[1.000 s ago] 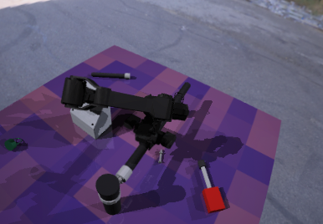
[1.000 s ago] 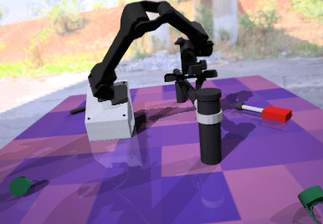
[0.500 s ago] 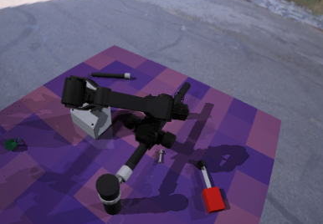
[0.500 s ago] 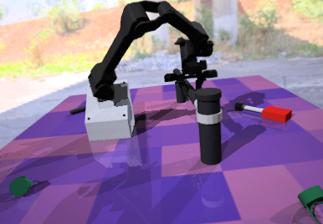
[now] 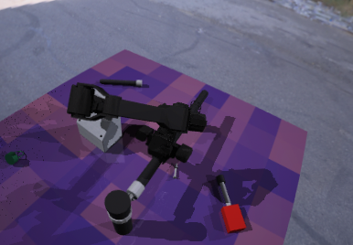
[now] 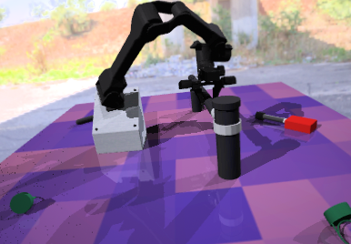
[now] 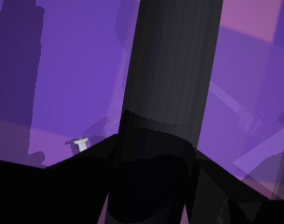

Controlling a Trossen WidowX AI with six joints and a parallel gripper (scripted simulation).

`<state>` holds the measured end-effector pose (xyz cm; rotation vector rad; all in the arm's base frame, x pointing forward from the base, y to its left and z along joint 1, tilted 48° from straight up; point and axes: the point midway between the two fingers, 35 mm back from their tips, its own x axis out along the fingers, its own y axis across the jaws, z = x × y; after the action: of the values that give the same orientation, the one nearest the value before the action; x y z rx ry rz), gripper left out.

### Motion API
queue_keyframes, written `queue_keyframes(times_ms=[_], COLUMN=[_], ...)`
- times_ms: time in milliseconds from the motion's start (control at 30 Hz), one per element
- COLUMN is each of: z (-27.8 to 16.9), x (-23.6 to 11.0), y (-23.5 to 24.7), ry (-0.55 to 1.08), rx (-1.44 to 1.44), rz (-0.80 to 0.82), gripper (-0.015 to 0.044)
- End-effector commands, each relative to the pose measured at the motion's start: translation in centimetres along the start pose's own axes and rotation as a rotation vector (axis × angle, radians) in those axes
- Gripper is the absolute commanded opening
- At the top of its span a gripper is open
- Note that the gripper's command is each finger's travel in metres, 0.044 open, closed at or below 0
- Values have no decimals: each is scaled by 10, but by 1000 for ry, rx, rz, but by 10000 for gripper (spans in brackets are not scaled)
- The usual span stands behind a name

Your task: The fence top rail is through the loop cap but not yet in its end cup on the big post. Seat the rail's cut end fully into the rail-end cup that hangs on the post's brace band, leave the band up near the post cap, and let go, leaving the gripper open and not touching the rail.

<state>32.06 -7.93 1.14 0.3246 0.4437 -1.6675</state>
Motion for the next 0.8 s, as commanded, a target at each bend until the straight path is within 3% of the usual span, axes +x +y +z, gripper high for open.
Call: queue_keyframes(times_ms=[0, 767], z=[4, 0], x=[-2, 0], y=[1, 0], ry=[-12, 1], rx=[-1, 0], rz=[6, -2], gripper=[0, 0])
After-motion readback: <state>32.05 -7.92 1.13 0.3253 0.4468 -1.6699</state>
